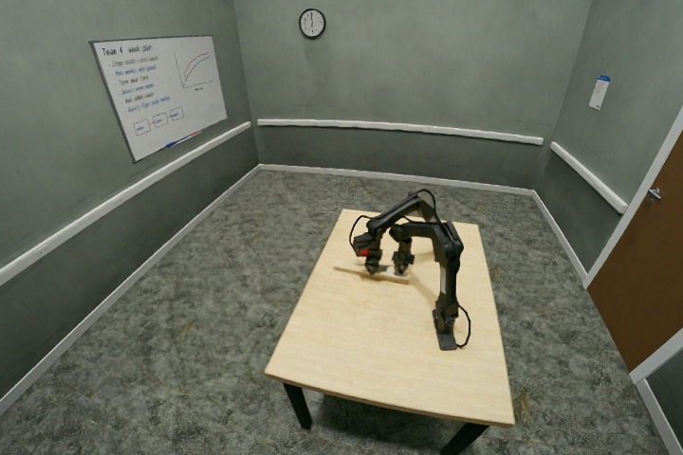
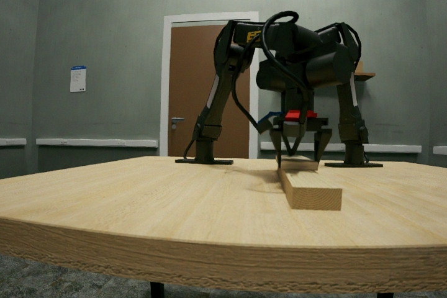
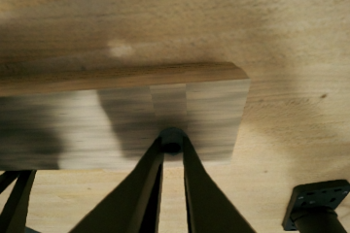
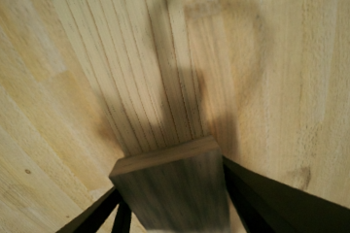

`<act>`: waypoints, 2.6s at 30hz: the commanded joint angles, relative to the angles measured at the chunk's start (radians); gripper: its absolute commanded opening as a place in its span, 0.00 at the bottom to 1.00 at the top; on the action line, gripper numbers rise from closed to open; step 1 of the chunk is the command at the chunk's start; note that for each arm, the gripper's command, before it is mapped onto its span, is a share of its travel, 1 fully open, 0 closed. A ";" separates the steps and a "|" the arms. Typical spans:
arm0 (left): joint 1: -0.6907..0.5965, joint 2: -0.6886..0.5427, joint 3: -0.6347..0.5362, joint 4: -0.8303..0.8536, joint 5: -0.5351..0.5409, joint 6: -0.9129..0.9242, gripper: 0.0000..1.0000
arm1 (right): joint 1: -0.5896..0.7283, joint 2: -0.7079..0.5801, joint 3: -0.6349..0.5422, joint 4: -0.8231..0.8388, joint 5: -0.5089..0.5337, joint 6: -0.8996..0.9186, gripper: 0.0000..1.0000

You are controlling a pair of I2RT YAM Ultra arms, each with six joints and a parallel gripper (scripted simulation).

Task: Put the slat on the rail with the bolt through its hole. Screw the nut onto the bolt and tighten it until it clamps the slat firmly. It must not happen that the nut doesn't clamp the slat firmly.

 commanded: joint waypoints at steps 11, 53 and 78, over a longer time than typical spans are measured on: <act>-0.011 -0.027 -0.026 0.016 -0.001 0.527 0.12 | 0.000 -0.012 0.005 0.000 0.003 -0.002 0.72; -0.008 -0.035 -0.037 0.014 0.005 1.158 0.12 | 0.000 -0.012 0.005 0.000 0.003 -0.002 0.72; 0.000 -0.016 -0.010 0.024 -0.004 1.148 0.34 | 0.000 -0.012 0.005 0.000 0.002 -0.002 0.72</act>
